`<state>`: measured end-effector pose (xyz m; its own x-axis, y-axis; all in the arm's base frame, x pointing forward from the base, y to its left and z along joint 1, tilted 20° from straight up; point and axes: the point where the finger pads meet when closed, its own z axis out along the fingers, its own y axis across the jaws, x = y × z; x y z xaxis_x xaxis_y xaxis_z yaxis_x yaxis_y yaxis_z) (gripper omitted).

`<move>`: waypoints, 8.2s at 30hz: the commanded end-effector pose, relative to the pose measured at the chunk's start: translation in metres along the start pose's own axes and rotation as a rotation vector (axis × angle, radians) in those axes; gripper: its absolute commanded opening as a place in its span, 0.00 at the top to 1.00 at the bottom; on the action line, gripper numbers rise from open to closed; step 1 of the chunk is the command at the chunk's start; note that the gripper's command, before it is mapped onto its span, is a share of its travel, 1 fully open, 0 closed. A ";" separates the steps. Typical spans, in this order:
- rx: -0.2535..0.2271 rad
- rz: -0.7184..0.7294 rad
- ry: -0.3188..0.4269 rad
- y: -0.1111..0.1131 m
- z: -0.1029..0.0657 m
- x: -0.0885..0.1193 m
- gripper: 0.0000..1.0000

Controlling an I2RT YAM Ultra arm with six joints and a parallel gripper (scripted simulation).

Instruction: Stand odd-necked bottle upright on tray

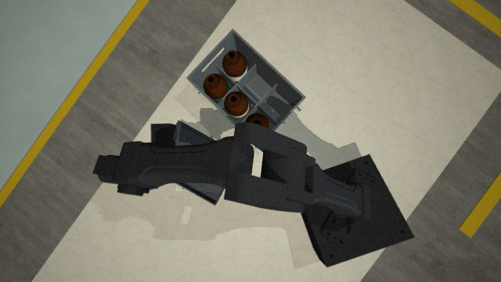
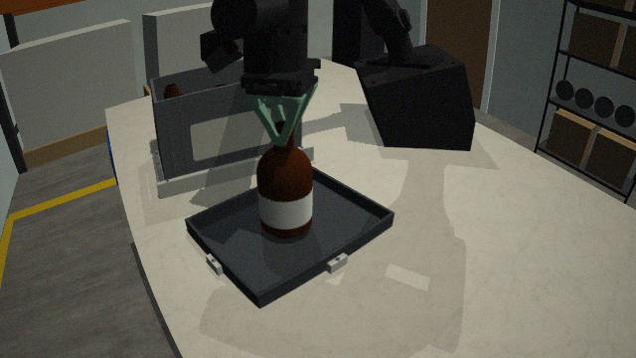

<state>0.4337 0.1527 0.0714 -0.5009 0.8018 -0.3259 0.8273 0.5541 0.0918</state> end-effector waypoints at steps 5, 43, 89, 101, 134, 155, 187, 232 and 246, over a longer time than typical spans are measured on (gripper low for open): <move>-0.066 0.007 -0.018 0.012 -0.025 -0.007 1.00; -0.067 0.006 -0.018 0.012 -0.025 -0.006 1.00; -0.067 0.007 -0.018 0.012 -0.025 -0.006 0.00; -0.067 0.007 -0.018 0.012 -0.025 -0.006 0.00; -0.058 0.002 -0.016 0.010 -0.027 -0.005 0.00; -0.058 0.009 -0.015 0.008 -0.059 -0.004 0.00; -0.058 0.008 -0.014 0.005 -0.098 -0.004 0.00; -0.058 0.007 -0.014 0.005 -0.099 -0.004 1.00; -0.058 0.007 -0.014 0.005 -0.099 -0.004 1.00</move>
<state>0.4136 0.1657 0.1364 -0.5013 0.8041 -0.3197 0.8309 0.5504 0.0814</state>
